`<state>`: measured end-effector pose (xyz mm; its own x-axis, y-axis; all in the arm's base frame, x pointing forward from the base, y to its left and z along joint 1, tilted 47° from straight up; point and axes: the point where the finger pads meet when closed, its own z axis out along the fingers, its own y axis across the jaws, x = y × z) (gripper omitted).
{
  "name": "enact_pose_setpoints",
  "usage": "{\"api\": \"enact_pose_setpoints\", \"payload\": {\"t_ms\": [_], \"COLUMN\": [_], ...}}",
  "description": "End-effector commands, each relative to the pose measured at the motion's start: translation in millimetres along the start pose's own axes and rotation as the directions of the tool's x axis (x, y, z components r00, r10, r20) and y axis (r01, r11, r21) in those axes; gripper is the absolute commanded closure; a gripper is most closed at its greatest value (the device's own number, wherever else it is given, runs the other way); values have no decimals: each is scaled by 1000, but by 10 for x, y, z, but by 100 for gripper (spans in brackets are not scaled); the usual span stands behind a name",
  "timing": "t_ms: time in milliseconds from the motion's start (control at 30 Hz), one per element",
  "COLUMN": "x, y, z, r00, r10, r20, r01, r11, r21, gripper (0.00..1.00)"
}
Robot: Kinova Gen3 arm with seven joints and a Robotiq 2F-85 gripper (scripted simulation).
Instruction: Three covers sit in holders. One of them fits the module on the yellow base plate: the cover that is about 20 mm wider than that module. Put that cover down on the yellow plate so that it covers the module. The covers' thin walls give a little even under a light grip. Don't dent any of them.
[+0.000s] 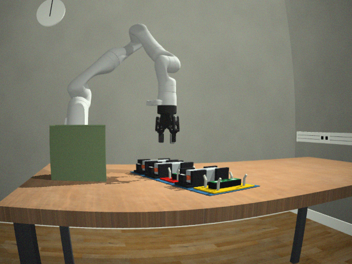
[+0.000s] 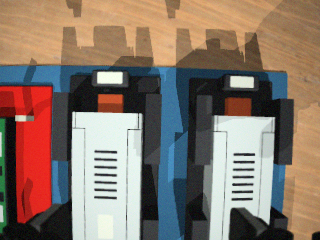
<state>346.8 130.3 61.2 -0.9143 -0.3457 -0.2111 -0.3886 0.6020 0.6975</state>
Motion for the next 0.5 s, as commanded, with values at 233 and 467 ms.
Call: {"api": "enact_pose_setpoints", "payload": {"t_ms": [233,467], "x": [-11,-10], "y": [-467,-478], "z": [16,16], "r00": [1000,1000], "r10": [0,0], "r20": [1,1], "r01": [0,0], "r11": [1000,1000], "r21": [1,1], "gripper": [0,0]}}
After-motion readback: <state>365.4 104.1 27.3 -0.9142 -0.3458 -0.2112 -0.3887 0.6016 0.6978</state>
